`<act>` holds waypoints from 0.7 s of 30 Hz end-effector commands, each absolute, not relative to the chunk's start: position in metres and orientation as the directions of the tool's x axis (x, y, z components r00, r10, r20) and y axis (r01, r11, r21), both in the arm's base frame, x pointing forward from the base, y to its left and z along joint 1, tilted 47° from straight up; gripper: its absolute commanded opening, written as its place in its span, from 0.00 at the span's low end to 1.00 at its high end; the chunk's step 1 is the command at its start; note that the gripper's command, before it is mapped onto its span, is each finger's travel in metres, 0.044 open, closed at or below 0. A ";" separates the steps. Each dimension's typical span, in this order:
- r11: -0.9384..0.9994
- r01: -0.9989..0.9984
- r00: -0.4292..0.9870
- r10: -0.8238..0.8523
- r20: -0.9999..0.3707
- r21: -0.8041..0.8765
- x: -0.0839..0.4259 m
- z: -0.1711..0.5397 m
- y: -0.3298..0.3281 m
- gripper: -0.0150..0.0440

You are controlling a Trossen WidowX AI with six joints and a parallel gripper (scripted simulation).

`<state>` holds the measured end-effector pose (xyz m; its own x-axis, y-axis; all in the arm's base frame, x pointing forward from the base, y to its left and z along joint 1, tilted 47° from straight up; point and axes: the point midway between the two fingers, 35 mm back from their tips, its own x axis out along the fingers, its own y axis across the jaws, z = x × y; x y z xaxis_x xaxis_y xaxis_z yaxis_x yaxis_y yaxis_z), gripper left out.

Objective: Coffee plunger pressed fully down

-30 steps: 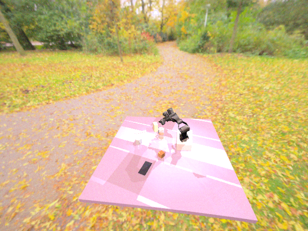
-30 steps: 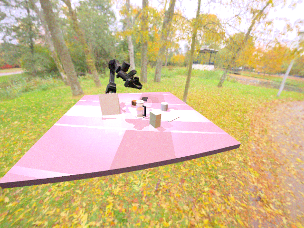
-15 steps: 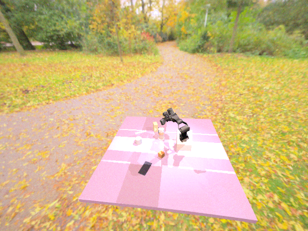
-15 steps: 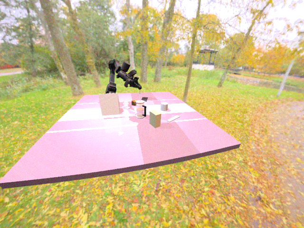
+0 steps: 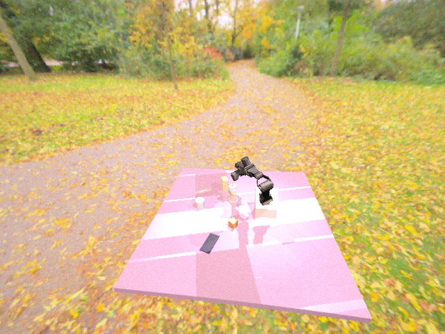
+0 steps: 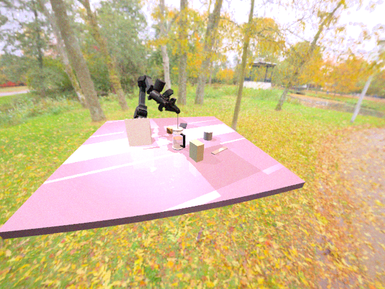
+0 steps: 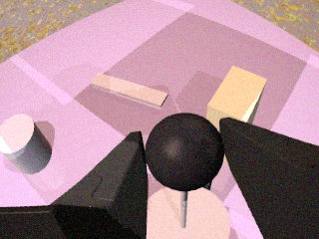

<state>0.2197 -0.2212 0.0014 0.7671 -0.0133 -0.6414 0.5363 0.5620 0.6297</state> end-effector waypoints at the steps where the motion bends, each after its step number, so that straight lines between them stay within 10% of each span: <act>1: 0.554 0.545 0.756 0.000 -0.655 0.629 0.220 -0.009 -0.212 0.46; 21: 0.554 0.546 0.754 0.000 -0.656 0.628 0.226 -0.035 -0.192 0.46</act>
